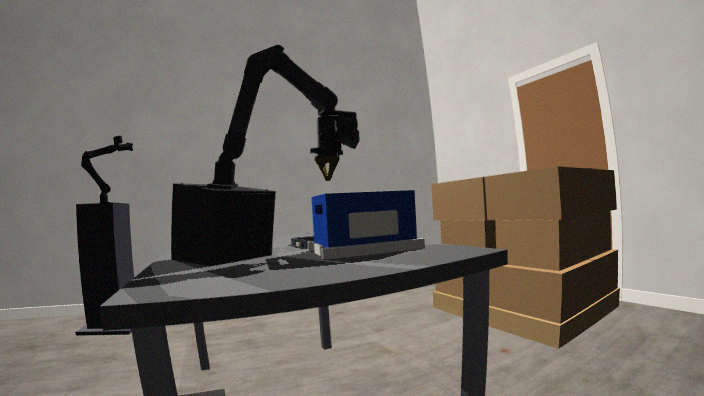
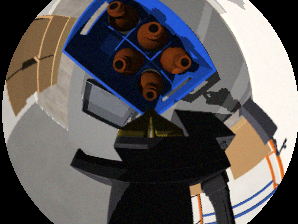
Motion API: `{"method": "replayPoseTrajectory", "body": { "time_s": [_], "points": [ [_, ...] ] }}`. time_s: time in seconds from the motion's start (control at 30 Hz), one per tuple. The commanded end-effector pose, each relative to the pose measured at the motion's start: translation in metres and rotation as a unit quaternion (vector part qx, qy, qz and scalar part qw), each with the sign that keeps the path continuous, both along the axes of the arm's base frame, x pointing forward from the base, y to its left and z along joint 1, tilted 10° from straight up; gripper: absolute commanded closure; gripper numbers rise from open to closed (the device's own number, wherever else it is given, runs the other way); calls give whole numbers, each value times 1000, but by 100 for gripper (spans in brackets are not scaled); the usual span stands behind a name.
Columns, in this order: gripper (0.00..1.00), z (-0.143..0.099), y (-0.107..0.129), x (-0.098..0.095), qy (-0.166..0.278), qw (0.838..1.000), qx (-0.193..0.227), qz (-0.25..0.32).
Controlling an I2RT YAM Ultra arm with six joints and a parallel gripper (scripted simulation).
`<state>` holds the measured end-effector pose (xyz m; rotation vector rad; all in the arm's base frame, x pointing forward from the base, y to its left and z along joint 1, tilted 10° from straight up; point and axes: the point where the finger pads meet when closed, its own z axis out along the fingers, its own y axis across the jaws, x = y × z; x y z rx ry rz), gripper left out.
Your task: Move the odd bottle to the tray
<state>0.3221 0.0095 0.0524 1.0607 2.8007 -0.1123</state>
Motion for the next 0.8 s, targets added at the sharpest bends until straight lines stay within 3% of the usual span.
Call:
{"method": "replayPoseTrajectory", "body": {
  "time_s": [0.0, 0.1, 0.13, 0.77],
  "points": [
    [100, 10, 4, -1, -12, 1000, -2, 5],
    [100, 10, 4, -1, -12, 1000, -2, 5],
    [39, 10, 4, -1, -12, 1000, -2, 5],
    [39, 10, 4, -1, -12, 1000, -2, 5]
  ]
}}
